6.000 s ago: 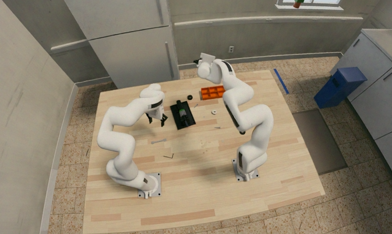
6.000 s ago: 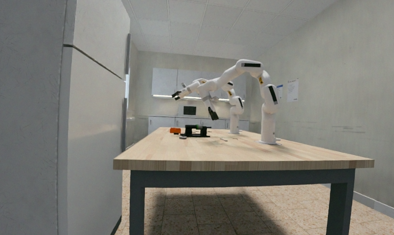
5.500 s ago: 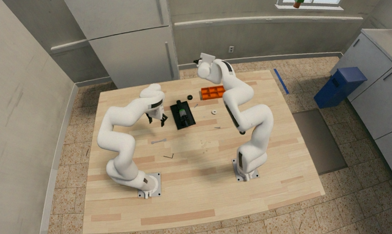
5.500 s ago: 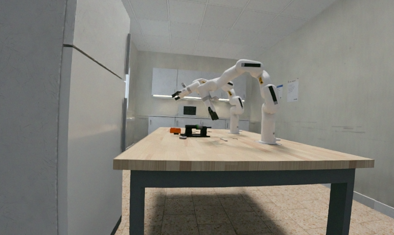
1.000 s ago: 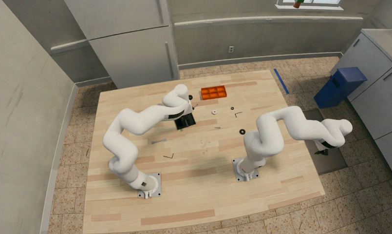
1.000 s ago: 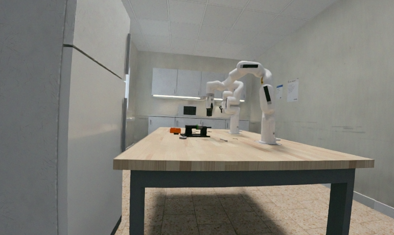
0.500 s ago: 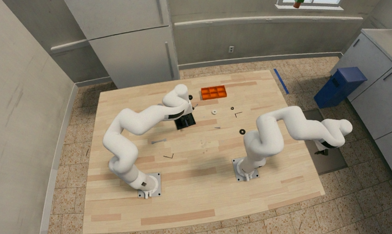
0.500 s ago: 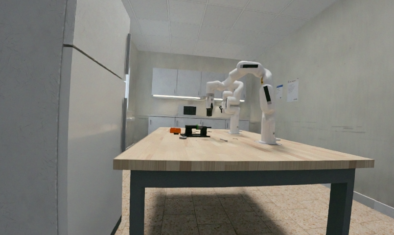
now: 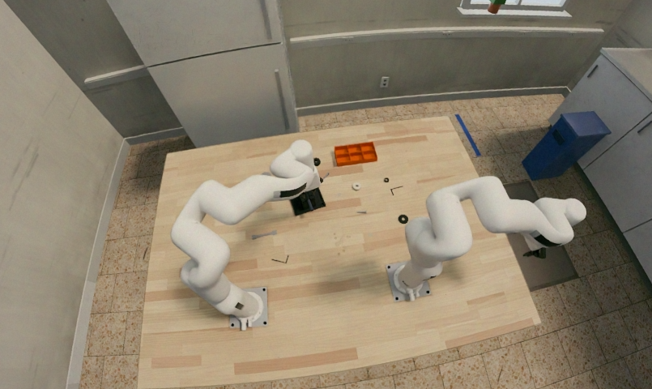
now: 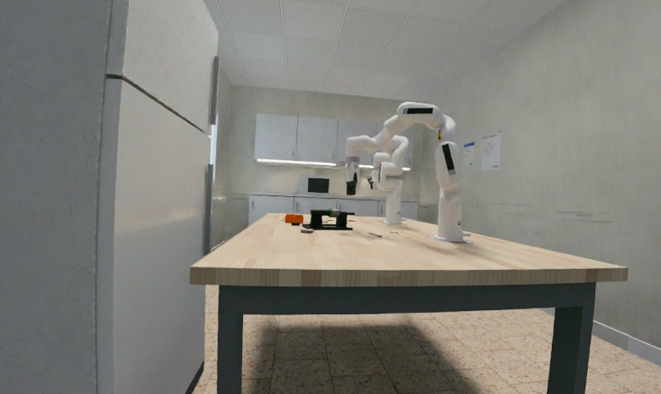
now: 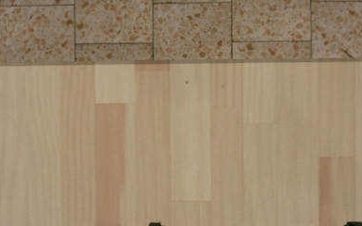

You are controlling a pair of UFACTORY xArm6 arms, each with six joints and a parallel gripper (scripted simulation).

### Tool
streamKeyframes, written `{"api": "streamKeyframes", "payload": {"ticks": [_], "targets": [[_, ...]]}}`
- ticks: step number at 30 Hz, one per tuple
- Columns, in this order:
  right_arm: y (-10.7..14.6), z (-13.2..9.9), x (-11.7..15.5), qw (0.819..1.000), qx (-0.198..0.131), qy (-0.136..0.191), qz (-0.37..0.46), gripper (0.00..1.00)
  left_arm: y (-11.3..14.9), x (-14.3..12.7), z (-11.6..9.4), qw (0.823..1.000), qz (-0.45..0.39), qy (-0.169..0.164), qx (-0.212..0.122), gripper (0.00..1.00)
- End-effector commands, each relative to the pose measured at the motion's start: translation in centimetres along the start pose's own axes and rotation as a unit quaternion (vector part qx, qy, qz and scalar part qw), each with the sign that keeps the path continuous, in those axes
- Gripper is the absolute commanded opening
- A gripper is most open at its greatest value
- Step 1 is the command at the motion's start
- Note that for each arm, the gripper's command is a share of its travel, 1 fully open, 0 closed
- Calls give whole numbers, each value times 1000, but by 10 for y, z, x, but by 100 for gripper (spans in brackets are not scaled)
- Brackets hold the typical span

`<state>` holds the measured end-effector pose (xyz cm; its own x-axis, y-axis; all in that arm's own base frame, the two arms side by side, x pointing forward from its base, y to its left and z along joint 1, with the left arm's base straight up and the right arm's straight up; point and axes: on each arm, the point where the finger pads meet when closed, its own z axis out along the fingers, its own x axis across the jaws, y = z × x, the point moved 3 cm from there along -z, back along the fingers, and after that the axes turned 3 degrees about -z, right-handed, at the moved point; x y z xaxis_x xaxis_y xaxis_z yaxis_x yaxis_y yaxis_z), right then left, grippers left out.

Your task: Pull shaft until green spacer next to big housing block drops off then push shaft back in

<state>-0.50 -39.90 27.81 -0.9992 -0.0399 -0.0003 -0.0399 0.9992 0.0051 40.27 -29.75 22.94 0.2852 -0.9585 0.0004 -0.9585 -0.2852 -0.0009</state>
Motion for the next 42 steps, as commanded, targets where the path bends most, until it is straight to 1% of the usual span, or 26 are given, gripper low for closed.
{"api": "streamKeyframes", "payload": {"ticks": [1,10,22,24,39,42], "targets": [[-1,-2,0,1000,3,0,0,100,-1,1,1,1000,0,1,1,39],[-1,-2,0,1000,3,0,0,100,-1,1,9,1000,0,1,1,39],[-1,-2,0,1000,3,0,0,100,-1,1,36,1000,0,1,1,39],[-1,-2,0,1000,3,0,0,100,-1,1,36,1000,0,1,1,39],[-1,-2,0,1000,3,0,0,100,-1,1,81,1000,0,1,1,39],[-1,-2,0,1000,3,0,0,100,-1,1,84,1000,0,1,1,39]]}}
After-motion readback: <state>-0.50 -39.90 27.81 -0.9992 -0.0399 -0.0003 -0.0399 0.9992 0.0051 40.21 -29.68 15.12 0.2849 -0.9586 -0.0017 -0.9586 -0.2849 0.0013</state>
